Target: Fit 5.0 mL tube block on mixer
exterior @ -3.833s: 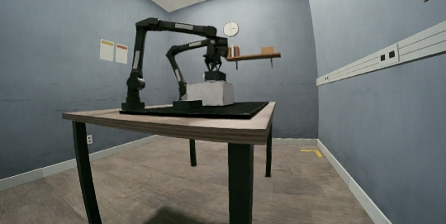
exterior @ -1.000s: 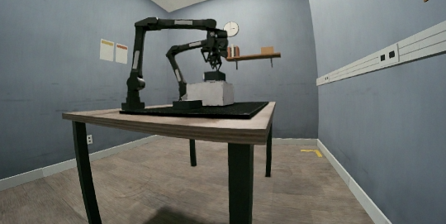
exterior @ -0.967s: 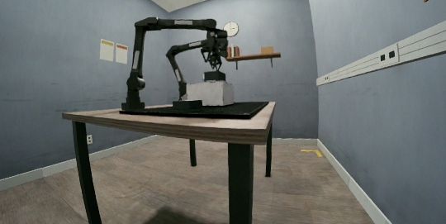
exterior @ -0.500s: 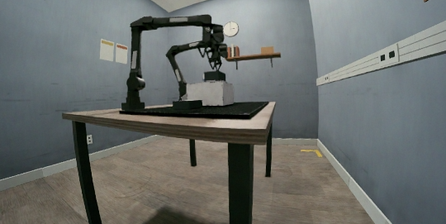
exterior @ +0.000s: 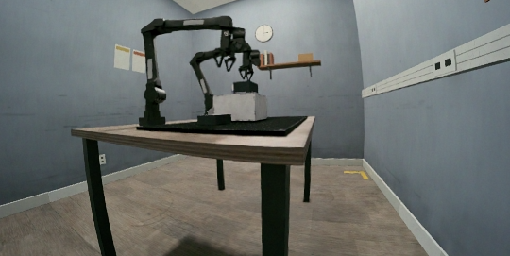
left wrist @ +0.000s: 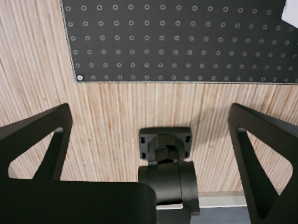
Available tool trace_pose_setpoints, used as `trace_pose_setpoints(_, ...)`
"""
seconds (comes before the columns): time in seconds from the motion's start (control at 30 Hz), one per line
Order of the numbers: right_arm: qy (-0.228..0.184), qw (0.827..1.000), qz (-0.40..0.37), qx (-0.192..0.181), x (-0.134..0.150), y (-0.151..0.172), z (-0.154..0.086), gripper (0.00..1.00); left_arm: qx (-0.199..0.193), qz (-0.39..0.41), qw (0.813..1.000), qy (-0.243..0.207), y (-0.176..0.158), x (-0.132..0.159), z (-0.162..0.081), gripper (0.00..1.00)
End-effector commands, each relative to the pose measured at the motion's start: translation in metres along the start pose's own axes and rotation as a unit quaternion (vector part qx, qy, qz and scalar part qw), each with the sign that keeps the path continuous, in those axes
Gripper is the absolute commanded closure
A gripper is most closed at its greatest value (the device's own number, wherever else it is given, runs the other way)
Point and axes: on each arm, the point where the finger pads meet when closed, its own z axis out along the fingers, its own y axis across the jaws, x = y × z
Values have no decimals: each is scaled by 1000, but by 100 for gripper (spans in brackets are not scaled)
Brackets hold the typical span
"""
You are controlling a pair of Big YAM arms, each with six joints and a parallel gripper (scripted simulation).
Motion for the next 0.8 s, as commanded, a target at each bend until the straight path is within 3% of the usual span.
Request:
trace_pose_setpoints(0.0, -42, 999, -2, -19, 8, -24, -29, 0, -4, -5, 999, -36, 4, -17, -22, 0)
trace_pose_setpoints(0.17, -40, 999, -6, -19, 19, -35, -31, 0, -4, -5, 999, -38, 4, -18, -24, 0)
trace_pose_setpoints(0.37, -18, 1000, -1, -6, 31, -61, -6, 0, -4, -5, 999, -41, 4, -19, -26, 0)
trace_pose_setpoints(0.6, -35, 999, -7, -13, 57, -91, -24, 0, -5, -5, 999, -45, 5, -20, -29, 0)
trace_pose_setpoints(0.77, -32, 999, -6, -11, 60, -98, -18, 0, -5, -5, 999, -47, 5, -20, -31, 0)
